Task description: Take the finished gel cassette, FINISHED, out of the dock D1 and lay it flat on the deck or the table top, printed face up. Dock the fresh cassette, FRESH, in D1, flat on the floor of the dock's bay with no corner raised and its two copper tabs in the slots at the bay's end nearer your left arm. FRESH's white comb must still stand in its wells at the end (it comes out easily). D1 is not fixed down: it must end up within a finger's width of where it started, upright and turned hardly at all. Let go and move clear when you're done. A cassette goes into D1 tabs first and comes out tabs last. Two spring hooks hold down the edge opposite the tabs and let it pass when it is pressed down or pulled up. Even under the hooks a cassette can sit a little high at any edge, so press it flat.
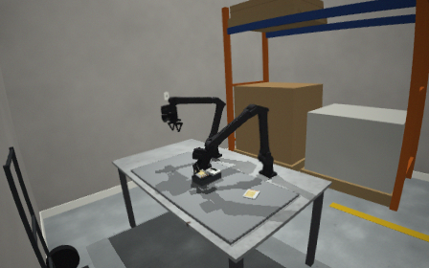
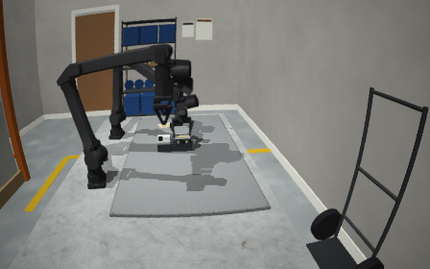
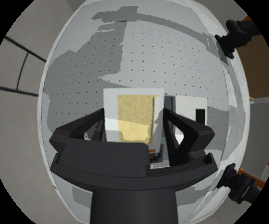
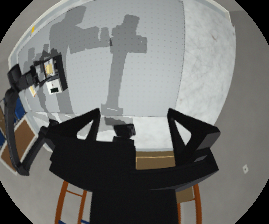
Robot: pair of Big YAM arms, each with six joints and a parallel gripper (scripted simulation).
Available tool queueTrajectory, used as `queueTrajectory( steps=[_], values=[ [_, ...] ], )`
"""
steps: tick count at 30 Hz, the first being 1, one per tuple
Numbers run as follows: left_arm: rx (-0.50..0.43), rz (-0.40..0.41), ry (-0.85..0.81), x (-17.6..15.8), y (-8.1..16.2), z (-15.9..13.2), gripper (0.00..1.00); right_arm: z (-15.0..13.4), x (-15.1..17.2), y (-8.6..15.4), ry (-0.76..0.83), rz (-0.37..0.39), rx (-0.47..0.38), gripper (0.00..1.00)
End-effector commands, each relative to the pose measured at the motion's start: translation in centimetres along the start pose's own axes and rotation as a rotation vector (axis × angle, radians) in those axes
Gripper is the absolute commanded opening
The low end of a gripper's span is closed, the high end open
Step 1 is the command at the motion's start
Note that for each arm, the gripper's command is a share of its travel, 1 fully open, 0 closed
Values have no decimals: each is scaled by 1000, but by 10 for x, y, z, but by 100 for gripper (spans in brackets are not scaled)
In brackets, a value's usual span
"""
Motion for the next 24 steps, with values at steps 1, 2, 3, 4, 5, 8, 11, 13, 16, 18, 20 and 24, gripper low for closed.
queueTrajectory(
  steps=[1, 2, 3, 4, 5, 8, 11, 13, 16, 18, 20, 24],
  values=[
    [4, -16, -1, -3, -14, -4, 0, 10, -1, 18, 7, 1, -18, 100],
    [4, -16, -1, -3, -14, -4, 0, 10, -1, 18, 7, 1, -18, 100],
    [4, -16, -1, -3, -14, -4, 0, 10, -1, 18, 7, 1, -18, 100],
    [4, -16, -1, -3, -14, -4, 0, 10, -1, 18, 7, 1, -18, 100],
    [4, -16, -1, -3, -14, -4, 0, 10, -1, 18, 7, 1, -18, 100],
    [4, -16, -1, -3, -14, -4, 0, 10, -1, 18, 7, 1, -18, 100],
    [4, -16, -1, -3, -14, -4, 0, 10, -1, 18, 7, 1, -18, 100],
    [4, -16, -1, -3, -14, -4, 0, 10, -1, 18, 7, 1, -18, 100],
    [4, -16, -1, -3, -14, -4, 0, 10, -1, 18, 7, 1, -18, 100],
    [4, -16, -2, -4, -15, -5, 0, 10, -1, 18, 7, 1, -18, 100],
    [4, -16, -2, -4, -17, -6, 0, 10, -1, 18, 7, 1, -18, 100],
    [4, -16, -2, -4, -17, -6, 0, 10, -1, 18, 7, 1, -18, 100]
  ],
)
Point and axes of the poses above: on each arm, the point where the finger pads meet when closed, its own y axis back along the fingers, its own x axis across the jaws, z = x × y, the point moved 6 cm from there along y, back along the fingers, and after that the axes turned 7 degrees about -y, right-handed, at the moved point
